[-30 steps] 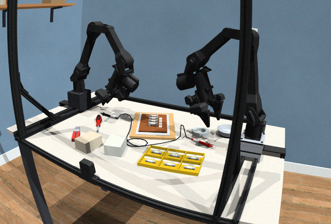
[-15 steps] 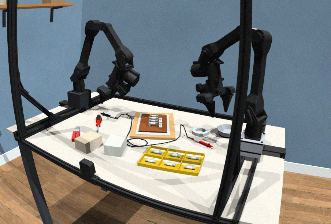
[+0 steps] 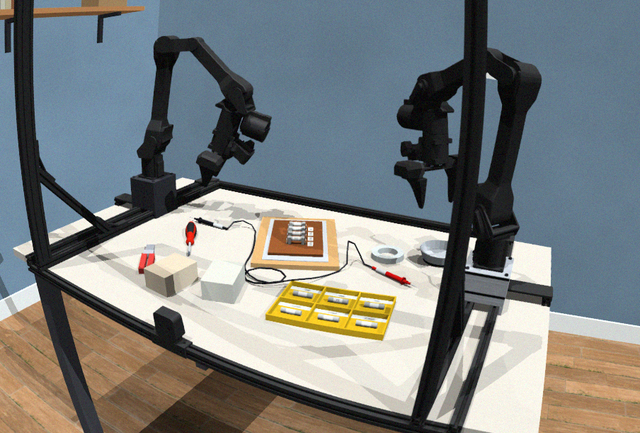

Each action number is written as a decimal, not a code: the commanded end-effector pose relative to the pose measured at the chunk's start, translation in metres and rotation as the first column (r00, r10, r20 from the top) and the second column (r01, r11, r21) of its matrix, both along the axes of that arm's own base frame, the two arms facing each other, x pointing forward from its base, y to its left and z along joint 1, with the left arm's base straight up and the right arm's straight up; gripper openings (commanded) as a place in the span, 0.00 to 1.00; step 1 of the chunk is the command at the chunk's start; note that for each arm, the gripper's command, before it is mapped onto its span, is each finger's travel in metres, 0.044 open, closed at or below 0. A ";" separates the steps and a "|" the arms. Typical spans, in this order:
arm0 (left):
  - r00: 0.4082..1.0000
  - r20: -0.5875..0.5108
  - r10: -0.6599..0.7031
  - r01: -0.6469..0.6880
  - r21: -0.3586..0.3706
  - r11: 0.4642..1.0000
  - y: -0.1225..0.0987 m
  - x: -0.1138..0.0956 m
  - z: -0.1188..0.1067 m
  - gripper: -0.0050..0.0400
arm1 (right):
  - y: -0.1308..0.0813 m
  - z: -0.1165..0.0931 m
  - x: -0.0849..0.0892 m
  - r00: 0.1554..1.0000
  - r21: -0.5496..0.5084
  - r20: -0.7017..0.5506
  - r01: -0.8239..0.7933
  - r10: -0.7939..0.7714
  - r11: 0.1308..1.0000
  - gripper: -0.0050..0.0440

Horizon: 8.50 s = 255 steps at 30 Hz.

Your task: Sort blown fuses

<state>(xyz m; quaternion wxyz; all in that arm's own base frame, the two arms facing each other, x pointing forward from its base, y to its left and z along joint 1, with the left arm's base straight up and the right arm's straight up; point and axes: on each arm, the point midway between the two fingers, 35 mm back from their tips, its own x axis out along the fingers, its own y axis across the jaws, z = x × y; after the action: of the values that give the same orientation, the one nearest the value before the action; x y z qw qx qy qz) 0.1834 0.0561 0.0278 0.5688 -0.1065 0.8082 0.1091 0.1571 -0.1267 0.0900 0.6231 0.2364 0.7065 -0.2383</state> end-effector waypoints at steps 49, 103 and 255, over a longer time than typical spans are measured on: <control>0.804 0.379 0.459 -0.514 0.054 0.856 0.101 -0.029 0.067 0.00 | -0.043 0.030 -0.014 0.976 -0.048 0.125 0.185 -0.178 0.982 0.92; 0.539 0.841 0.046 -0.360 0.181 0.915 0.000 0.123 0.008 0.00 | -0.043 0.030 -0.014 0.976 -0.048 0.125 0.185 -0.178 0.982 0.92; 0.275 0.941 -0.197 -0.301 0.279 0.912 -0.059 0.191 -0.114 0.00 | -0.043 0.030 -0.014 0.976 -0.048 0.125 0.185 -0.178 0.982 0.92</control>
<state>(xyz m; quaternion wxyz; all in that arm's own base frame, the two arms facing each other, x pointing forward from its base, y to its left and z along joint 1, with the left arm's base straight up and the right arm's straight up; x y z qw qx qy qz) 0.3876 0.0016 -0.0637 0.9486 -0.0672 0.2202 0.2171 0.1409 -0.1671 0.1151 0.6396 0.2967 0.6427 -0.2995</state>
